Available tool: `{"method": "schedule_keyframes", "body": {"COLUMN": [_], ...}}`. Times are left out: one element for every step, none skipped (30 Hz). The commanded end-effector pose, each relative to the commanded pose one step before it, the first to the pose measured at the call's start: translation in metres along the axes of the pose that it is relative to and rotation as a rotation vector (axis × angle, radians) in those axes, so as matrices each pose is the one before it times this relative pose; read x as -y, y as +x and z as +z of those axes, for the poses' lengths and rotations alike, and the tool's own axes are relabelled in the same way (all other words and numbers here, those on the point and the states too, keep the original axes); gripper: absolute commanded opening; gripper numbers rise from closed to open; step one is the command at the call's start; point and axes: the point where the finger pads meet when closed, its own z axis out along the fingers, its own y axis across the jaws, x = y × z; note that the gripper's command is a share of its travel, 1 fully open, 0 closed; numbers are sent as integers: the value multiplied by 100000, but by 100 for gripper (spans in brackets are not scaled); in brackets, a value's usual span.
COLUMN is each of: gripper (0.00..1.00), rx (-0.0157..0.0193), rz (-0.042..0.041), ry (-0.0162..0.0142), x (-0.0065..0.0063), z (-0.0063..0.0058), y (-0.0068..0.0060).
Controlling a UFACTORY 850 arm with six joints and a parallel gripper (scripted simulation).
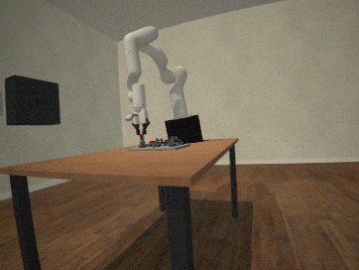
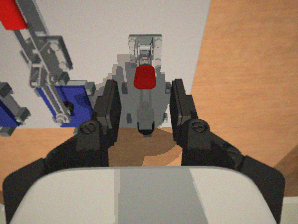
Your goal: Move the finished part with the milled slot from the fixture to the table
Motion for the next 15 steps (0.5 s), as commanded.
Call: {"method": "schedule_keyframes", "body": {"gripper": [47,47,47,47,47,47,47,47,47,47,47,47,47,47,47], "rx": [0,0,1,0,0,0,0,0,0,0,0,0,0,0,0], "rz": [-4,0,0,0,0,0,0,0,0,0,0,0,0,0,0], "ry": [-272,-1,-2,0,1,1,1,1,0,0,0,0,0,0,0], "x": [-22,0,0,0,0,0,0,0,0,0,0,0,0,0,0], "z": [-1002,-131,-107,-87,-68,-49,-32,-18,-7,-1,0,0,0,0,0], "y": [81,0,0,0,0,0,0,0,0,0,0,0,0,0,0]}}
